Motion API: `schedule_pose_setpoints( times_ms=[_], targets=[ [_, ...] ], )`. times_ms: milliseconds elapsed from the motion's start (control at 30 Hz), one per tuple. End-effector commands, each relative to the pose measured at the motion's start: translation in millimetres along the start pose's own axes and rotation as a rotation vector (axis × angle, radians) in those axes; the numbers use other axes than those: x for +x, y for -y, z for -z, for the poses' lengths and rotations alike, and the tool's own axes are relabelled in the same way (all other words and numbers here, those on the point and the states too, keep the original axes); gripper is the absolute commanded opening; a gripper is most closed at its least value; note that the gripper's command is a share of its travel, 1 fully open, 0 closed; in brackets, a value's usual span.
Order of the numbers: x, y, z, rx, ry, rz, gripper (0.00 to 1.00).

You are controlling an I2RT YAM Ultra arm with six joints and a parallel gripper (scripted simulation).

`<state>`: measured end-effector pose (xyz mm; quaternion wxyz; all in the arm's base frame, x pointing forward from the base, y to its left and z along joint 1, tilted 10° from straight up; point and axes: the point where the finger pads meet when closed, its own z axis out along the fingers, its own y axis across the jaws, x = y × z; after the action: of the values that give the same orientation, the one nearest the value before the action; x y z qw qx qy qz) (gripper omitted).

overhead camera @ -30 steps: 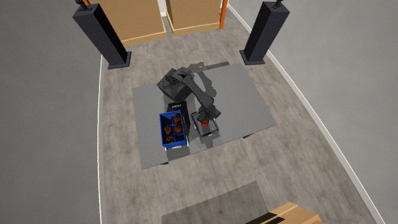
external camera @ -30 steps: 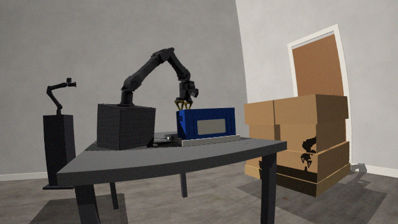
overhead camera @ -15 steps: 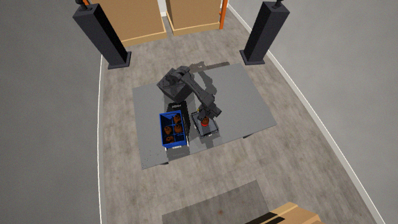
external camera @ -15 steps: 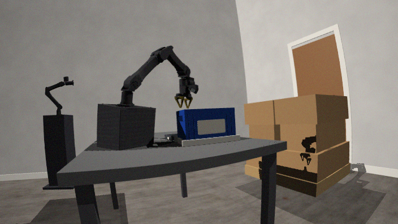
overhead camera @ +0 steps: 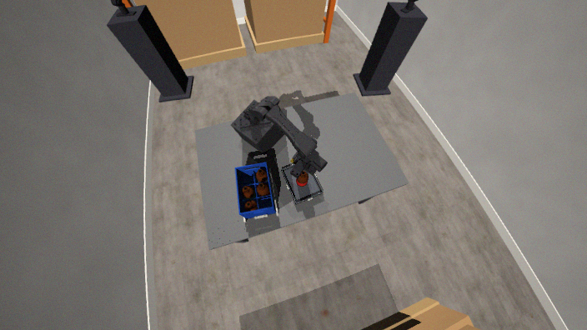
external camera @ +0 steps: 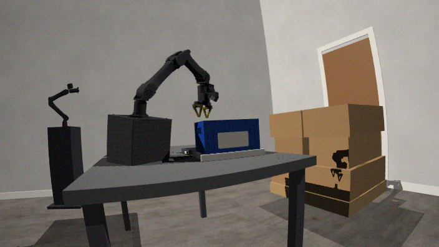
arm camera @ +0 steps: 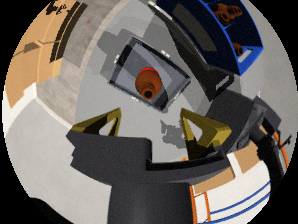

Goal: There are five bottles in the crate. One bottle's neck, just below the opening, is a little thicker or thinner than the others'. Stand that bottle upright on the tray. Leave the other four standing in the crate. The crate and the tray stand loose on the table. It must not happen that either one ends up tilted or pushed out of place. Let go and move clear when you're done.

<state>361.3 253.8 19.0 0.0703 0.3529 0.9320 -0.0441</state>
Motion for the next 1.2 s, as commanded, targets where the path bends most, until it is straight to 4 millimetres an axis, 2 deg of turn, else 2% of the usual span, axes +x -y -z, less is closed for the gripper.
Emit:
schedule_pose_setpoints(
  times_ms=[0, 367, 400, 1167],
  targets=[
    [0.2, -10.9, 29.6, -0.059, 0.018, 0.002, 1.00],
    [0.2, -10.9, 29.6, -0.059, 0.018, 0.002, 1.00],
    [0.2, -10.9, 29.6, -0.059, 0.018, 0.002, 0.00],
    [0.2, -10.9, 29.6, -0.059, 0.018, 0.003, 0.00]
  ],
)
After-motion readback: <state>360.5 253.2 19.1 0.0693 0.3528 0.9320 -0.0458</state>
